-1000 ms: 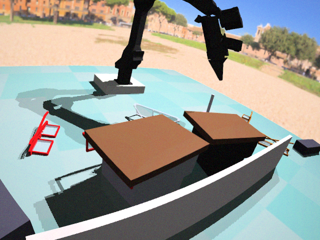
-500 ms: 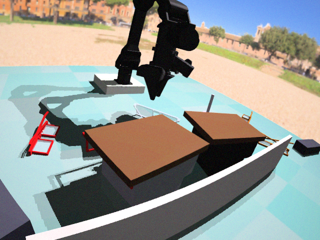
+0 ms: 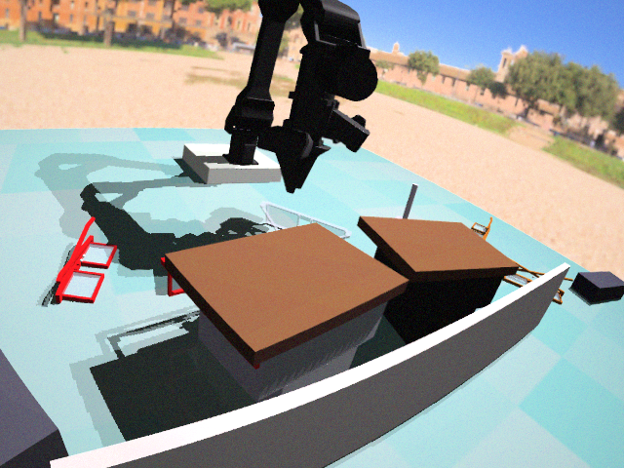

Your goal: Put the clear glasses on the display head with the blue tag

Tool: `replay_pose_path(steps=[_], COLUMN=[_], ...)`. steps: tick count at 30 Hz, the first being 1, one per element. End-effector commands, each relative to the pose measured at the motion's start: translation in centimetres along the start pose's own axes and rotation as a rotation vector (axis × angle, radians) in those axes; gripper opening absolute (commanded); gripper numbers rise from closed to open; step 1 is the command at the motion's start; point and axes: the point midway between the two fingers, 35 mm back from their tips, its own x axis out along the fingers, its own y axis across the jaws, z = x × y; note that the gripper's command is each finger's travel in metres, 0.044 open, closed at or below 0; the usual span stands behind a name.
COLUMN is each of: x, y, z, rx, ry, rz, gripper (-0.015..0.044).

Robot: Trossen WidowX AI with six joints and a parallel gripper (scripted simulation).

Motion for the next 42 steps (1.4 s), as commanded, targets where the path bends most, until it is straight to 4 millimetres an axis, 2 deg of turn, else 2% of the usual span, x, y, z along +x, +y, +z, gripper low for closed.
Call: replay_pose_path(steps=[1, 42], x=[0.0, 6.0], y=[0.0, 0.7], z=[-0.1, -0.2], rx=[-0.005, -0.005], ry=[0.005, 0.006], rz=[-0.001, 0.0], gripper=[0.012, 0.012])
